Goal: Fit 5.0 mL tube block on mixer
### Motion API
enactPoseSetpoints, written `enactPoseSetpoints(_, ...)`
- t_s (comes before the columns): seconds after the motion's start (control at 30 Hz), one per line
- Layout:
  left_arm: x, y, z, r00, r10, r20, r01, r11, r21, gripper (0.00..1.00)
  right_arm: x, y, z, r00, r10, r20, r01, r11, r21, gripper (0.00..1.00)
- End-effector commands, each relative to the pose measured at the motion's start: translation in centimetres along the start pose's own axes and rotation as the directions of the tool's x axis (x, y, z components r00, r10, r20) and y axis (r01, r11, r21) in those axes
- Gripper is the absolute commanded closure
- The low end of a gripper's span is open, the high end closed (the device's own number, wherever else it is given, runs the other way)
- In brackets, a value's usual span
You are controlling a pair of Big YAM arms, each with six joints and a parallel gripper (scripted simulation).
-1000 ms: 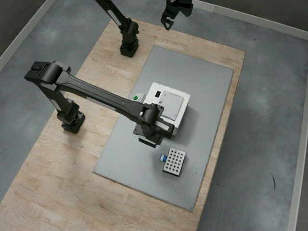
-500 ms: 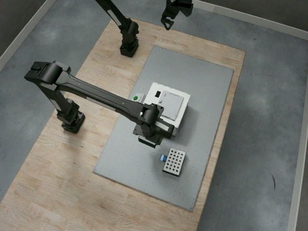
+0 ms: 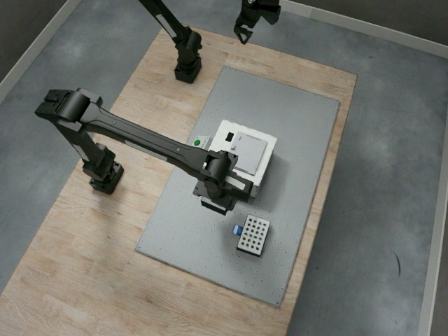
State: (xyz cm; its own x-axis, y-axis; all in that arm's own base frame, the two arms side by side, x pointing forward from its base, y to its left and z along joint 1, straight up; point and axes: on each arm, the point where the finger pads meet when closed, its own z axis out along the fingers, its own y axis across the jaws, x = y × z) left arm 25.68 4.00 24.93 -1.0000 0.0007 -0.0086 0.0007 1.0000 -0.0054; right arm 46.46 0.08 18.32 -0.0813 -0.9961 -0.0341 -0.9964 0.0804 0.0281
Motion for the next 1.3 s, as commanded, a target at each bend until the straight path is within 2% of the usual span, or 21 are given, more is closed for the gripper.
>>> enactPoseSetpoints(0.0, -0.6, -0.1, -1.4, 0.999, -0.003, 0.039, 0.004, 1.0, -0.003, 0.0, -1.4, -2.6, -8.3, 1.0, -0.013, 0.019, 0.01, 0.984, 0.181, 1.0)
enactPoseSetpoints(0.23, -1.1, 0.0, -2.3, 0.998, -0.003, 0.06, 0.003, 1.0, -0.006, 0.0, -1.6, -2.6, -8.2, 1.0, -0.017, 0.018, 0.013, 0.984, 0.18, 1.0)
enactPoseSetpoints(0.7, -1.4, 0.0, -2.7, 0.998, -0.002, 0.069, 0.003, 1.0, -0.007, 0.0, 0.1, -2.8, -8.2, 1.0, 0.018, 0.024, -0.022, 0.984, 0.179, 1.0)
enactPoseSetpoints(1.1, -1.5, 0.0, -2.9, 0.997, -0.002, 0.074, 0.002, 1.0, -0.008, 0.0, -1.0, -2.8, -8.1, 1.0, -0.005, 0.015, 0.002, 0.984, 0.178, 1.0)
enactPoseSetpoints(1.27, -1.0, 0.0, -2.1, 0.999, -0.002, 0.052, 0.002, 1.0, -0.005, 0.0, -1.4, -2.7, -8.0, 1.0, -0.011, 0.022, 0.007, 0.984, 0.177, 1.0)
